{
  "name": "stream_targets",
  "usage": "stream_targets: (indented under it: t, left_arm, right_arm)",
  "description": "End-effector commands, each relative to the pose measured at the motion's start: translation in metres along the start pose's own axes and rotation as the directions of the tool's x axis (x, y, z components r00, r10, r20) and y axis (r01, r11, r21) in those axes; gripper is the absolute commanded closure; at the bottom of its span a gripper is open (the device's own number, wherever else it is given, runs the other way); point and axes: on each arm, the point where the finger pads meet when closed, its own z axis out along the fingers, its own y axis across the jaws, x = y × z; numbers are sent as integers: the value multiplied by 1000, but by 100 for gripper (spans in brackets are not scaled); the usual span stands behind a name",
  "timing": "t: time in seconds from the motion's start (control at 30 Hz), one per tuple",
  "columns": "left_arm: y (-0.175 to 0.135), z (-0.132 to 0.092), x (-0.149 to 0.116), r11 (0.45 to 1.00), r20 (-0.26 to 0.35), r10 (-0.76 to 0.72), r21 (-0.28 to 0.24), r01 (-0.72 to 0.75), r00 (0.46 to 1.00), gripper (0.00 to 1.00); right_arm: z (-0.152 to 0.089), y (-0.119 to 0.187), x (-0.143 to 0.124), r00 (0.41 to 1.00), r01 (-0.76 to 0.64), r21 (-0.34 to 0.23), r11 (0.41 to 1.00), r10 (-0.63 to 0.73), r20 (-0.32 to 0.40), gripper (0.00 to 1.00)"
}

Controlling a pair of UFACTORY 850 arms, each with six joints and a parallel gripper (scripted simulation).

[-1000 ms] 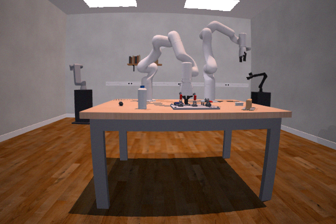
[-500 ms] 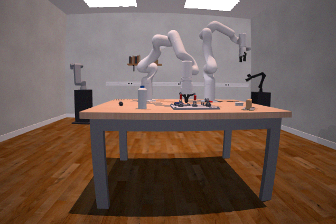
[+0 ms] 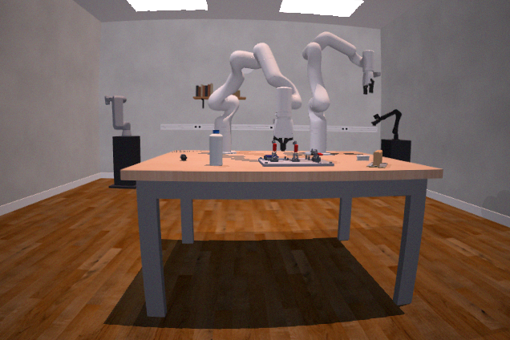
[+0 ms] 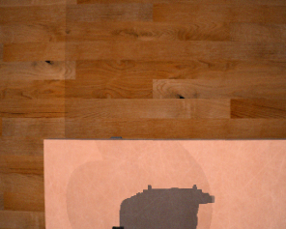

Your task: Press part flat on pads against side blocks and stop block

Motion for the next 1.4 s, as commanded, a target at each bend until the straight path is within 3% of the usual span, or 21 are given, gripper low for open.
stream_targets:
  t: [0.0,0.73,1.37]
  left_arm:
    - [0,-1,0,1000,-2,0,0,0,1000,0]
    - [0,-1,0,1000,-2,0,0,0,1000,0]
    - [0,-1,0,1000,-2,0,0,0,1000,0]
  right_arm:
    - [-3,1,-1,1000,0,-1,1000,0,2,100]
    - [-13,1,-1,1000,1,-2,1000,-1,3,100]
    - [-95,1,0,1000,1,-2,1000,-1,3,100]
